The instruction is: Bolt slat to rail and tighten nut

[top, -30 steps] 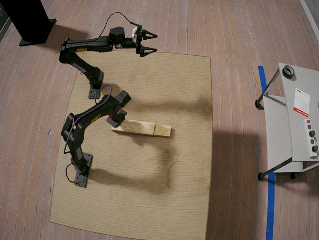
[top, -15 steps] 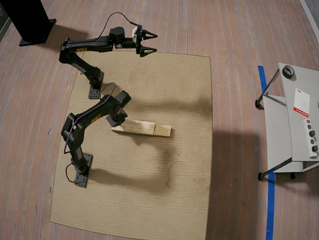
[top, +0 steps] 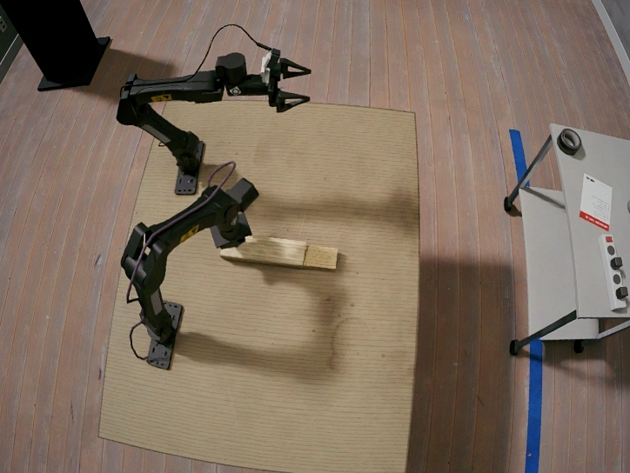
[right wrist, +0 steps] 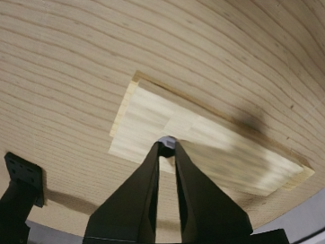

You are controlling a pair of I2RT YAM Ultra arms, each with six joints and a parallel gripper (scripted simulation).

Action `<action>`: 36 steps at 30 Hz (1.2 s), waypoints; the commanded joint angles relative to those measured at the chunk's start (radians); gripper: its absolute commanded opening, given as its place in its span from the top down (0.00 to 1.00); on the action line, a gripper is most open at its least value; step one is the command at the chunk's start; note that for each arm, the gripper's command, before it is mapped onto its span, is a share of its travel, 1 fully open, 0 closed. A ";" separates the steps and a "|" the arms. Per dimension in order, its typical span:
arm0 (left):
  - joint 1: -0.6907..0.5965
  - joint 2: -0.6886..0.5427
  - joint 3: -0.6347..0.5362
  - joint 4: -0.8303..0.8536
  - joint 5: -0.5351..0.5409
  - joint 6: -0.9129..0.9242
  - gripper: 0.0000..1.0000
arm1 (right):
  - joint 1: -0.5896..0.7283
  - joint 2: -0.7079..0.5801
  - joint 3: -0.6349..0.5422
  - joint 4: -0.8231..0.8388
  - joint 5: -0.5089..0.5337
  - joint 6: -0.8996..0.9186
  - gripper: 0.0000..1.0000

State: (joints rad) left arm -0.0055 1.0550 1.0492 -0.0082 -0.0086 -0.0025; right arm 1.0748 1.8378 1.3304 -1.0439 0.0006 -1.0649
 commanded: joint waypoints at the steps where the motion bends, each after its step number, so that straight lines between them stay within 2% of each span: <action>1: 0.005 -0.010 0.003 0.013 0.008 0.003 0.00 | -0.001 0.010 -0.016 0.017 -0.004 0.101 0.88; 36: 0.005 -0.010 0.003 0.013 0.008 0.003 0.00 | -0.001 0.011 -0.016 0.030 -0.004 0.718 0.88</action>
State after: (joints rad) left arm -0.0055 1.0550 1.0492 -0.0082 -0.0086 -0.0025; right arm 1.0748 1.8378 1.3304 -1.0439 0.0006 -0.4320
